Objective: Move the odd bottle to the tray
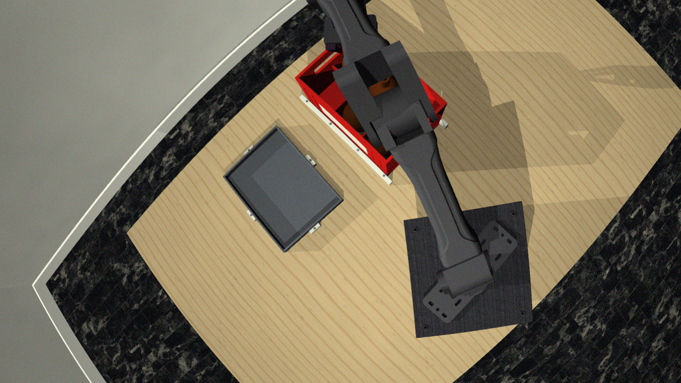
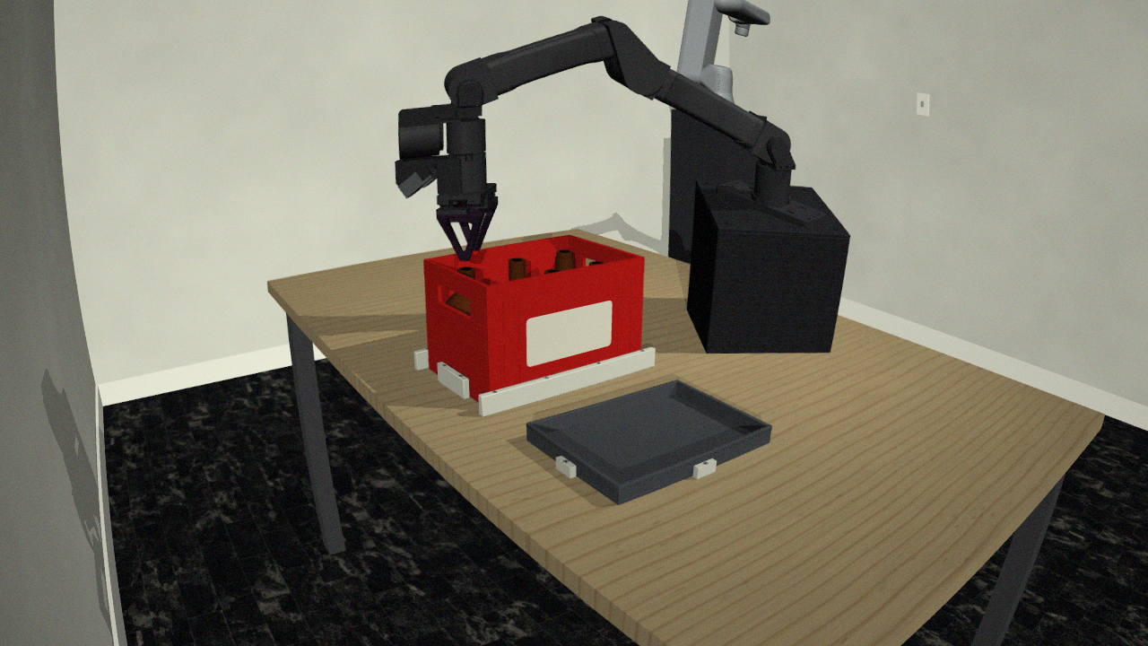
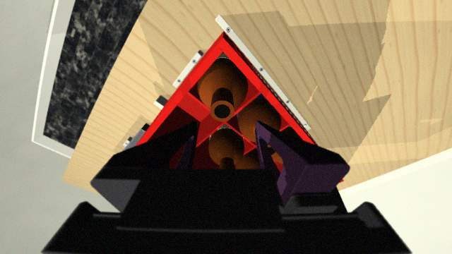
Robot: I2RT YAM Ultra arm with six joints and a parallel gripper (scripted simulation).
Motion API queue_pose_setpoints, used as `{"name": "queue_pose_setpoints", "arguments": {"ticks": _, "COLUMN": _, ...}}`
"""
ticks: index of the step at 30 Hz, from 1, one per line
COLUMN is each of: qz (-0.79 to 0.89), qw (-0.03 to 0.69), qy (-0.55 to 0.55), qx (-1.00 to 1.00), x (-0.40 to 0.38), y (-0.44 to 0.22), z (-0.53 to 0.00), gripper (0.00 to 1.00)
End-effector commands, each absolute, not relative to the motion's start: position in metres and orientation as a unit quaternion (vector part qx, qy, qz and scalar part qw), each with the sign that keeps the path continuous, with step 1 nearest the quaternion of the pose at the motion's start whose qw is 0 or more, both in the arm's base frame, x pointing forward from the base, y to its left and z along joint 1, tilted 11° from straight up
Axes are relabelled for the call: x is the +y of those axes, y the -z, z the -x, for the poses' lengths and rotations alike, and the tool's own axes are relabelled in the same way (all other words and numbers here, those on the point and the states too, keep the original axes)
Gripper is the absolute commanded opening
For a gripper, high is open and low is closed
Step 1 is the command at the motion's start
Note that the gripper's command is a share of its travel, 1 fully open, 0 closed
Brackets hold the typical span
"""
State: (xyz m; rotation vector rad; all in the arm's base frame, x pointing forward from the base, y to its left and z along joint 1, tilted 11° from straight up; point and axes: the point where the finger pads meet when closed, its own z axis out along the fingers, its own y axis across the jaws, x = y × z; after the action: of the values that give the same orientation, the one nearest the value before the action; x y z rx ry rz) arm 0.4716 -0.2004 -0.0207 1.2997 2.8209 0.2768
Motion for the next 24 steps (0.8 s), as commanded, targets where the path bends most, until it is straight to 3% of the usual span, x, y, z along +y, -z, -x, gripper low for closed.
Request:
{"name": "queue_pose_setpoints", "arguments": {"ticks": 1, "qz": -0.416, "qw": 0.039, "qy": -0.090, "qx": 0.904, "x": -0.2020, "y": 0.0061, "z": -0.4807, "gripper": 0.61}}
{"name": "queue_pose_setpoints", "arguments": {"ticks": 24, "qz": -0.417, "qw": 0.039, "qy": -0.090, "qx": 0.904, "x": -0.2028, "y": 0.0113, "z": -0.4806, "gripper": 0.61}}
